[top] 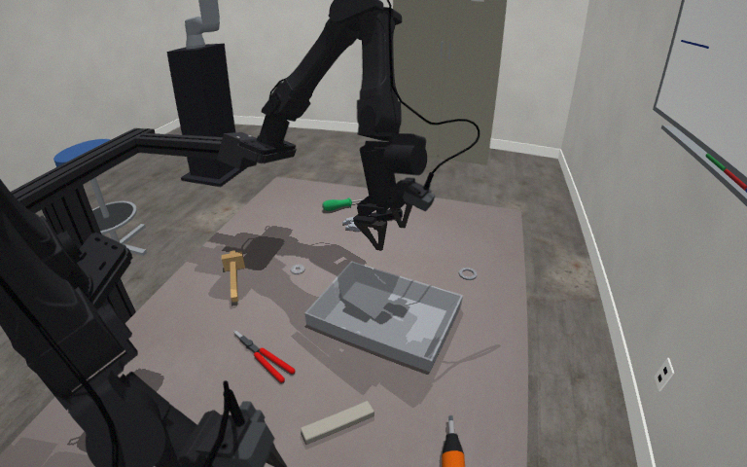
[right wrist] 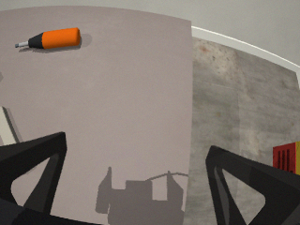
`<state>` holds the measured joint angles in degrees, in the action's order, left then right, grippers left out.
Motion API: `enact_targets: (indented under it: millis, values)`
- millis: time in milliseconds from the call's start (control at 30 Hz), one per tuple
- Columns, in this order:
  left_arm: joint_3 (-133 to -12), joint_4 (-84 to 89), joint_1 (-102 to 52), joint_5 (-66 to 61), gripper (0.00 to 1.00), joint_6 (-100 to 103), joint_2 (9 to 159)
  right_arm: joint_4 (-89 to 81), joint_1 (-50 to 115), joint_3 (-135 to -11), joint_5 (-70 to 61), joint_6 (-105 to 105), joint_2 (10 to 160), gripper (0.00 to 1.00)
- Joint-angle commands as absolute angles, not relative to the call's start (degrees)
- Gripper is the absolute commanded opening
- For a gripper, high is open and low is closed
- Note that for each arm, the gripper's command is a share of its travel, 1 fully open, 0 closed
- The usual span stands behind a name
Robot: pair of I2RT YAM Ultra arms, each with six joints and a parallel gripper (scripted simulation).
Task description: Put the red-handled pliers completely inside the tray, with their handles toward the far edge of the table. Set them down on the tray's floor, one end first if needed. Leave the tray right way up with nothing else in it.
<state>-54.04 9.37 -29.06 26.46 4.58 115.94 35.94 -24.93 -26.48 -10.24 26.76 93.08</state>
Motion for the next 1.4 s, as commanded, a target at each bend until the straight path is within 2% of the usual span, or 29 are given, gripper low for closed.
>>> enact_targets:
  millis: [0, 533, 733, 867, 1367]
  values:
    - [-53.5, 3.2, -33.4, 25.1, 1.00, -3.6, 119.7, 39.5, -27.1, -29.2, -14.9, 27.8, 95.0, 1.00]
    - [-52.5, -12.6, -50.1, 22.9, 1.00, -25.9, 141.9, 39.4, -28.3, -30.2, -14.9, 27.2, 96.5, 1.00]
    - [-51.3, -15.5, -62.5, 26.8, 1.00, -24.4, 145.2, 39.4, -28.3, -30.2, -14.9, 27.2, 96.6, 1.00]
    - [-52.9, -18.2, -68.6, 24.4, 1.00, -18.9, 146.0, 39.4, -28.3, -30.2, -14.9, 27.2, 96.6, 1.00]
    - [-54.9, -20.7, -70.8, 23.8, 1.00, -15.2, 149.2, 39.4, -28.3, -30.2, -14.9, 27.2, 96.6, 1.00]
